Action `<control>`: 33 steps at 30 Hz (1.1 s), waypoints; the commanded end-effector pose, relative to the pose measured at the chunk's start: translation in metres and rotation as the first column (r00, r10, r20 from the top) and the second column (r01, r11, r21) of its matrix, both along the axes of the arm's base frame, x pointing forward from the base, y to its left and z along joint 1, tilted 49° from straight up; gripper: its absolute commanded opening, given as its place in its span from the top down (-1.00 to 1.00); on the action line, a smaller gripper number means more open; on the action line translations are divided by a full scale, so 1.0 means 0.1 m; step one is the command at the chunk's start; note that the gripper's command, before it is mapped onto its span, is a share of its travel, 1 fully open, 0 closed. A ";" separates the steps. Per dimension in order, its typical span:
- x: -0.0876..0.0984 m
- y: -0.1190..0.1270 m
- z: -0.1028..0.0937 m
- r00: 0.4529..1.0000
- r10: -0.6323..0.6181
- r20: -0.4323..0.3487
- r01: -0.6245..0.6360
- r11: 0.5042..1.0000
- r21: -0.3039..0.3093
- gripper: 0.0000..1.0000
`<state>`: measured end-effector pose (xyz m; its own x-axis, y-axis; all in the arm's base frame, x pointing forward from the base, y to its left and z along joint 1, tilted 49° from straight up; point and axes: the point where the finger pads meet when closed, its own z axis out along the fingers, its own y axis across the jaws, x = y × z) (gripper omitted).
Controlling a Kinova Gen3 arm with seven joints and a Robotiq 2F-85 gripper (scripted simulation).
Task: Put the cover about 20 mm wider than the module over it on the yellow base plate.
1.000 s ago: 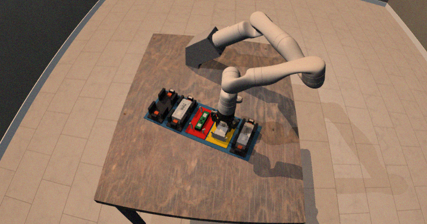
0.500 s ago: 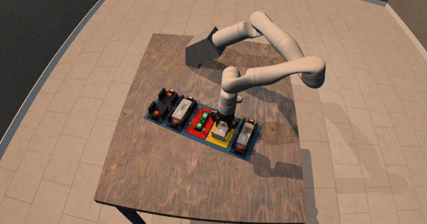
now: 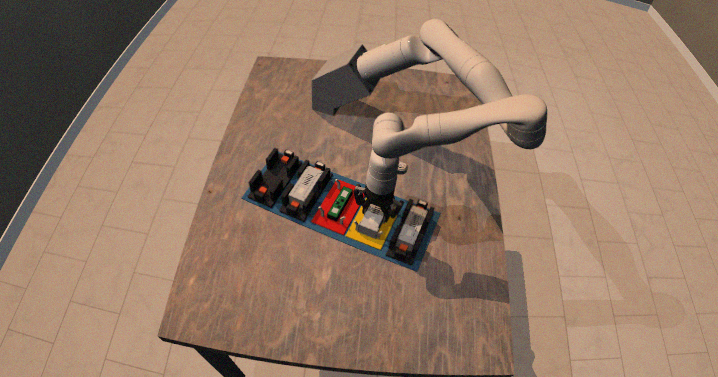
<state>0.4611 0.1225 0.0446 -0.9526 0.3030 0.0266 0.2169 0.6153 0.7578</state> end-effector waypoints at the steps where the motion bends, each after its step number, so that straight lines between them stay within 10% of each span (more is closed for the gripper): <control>1: 0.01 -0.01 0.00 1.000 -0.001 0.001 0.001 1.000 0.000 1.00; 7: 0.01 -0.01 0.00 1.000 -0.001 0.001 0.001 1.000 0.000 1.00; 8: 0.01 -0.01 0.00 1.000 -0.002 0.001 0.002 1.000 0.000 -1.00; 33: 0.01 -0.01 0.00 1.000 -0.002 0.001 0.002 1.000 0.000 -1.00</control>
